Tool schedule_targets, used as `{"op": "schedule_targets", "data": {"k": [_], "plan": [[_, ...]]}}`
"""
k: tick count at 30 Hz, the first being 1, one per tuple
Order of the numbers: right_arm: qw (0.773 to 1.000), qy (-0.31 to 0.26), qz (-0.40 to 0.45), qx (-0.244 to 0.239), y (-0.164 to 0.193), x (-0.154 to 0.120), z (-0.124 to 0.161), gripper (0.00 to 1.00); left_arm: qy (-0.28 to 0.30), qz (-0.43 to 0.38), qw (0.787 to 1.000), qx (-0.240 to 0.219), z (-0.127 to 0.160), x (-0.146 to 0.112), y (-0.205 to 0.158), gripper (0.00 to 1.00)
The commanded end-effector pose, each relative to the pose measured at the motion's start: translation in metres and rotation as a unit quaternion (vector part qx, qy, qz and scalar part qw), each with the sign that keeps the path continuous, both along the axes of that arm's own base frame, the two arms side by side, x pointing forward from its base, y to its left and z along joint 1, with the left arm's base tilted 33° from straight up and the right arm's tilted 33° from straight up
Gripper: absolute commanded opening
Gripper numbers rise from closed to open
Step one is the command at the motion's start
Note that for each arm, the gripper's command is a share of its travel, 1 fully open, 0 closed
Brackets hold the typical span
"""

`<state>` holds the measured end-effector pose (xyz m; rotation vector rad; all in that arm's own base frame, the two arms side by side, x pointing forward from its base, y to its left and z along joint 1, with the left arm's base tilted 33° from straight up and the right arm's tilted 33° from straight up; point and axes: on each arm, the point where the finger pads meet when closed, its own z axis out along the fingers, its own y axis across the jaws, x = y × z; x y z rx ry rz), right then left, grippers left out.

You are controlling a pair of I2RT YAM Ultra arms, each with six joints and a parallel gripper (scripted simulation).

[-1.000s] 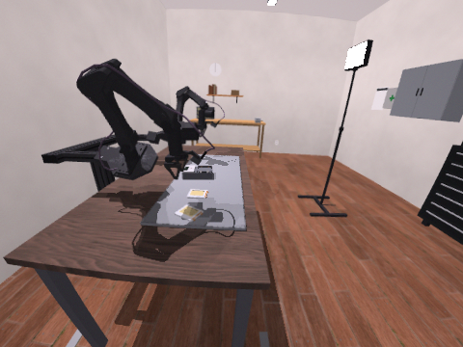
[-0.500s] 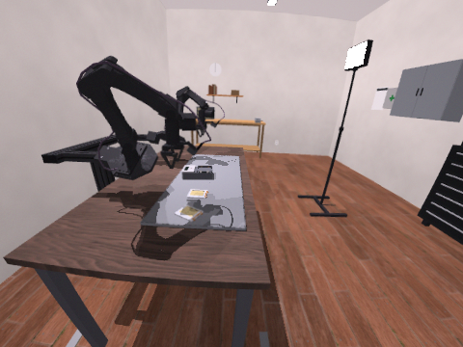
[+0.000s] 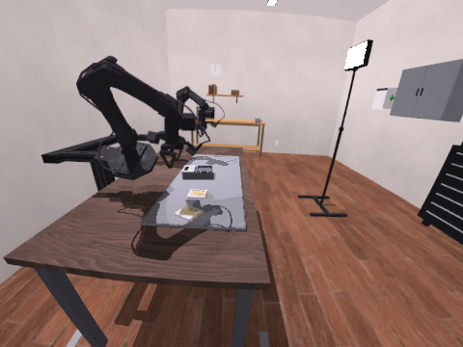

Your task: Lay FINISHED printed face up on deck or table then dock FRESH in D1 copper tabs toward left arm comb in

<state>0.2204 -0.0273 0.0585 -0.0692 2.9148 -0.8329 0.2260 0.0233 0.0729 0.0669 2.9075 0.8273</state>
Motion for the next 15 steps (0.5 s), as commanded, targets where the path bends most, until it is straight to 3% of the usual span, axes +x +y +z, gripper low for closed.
{"op": "schedule_targets", "data": {"k": [1, 10, 15], "plan": [[0.998, -0.055, 0.029, 0.009, 0.007, 0.014, -0.004, 0.98, -0.017, 0.003, 1.0, -0.012, 0.009, 0.005, -0.004, 1.0], [0.997, -0.067, 0.035, 0.01, 0.01, 0.031, -0.034, 0.98, -0.017, 0.003, 1.0, -0.012, 0.009, 0.005, -0.004, 1.0], [0.993, -0.103, 0.052, 0.01, 0.011, 0.045, -0.054, 0.98, -0.017, 0.003, 1.0, -0.012, 0.009, 0.005, -0.004, 1.0]]}}
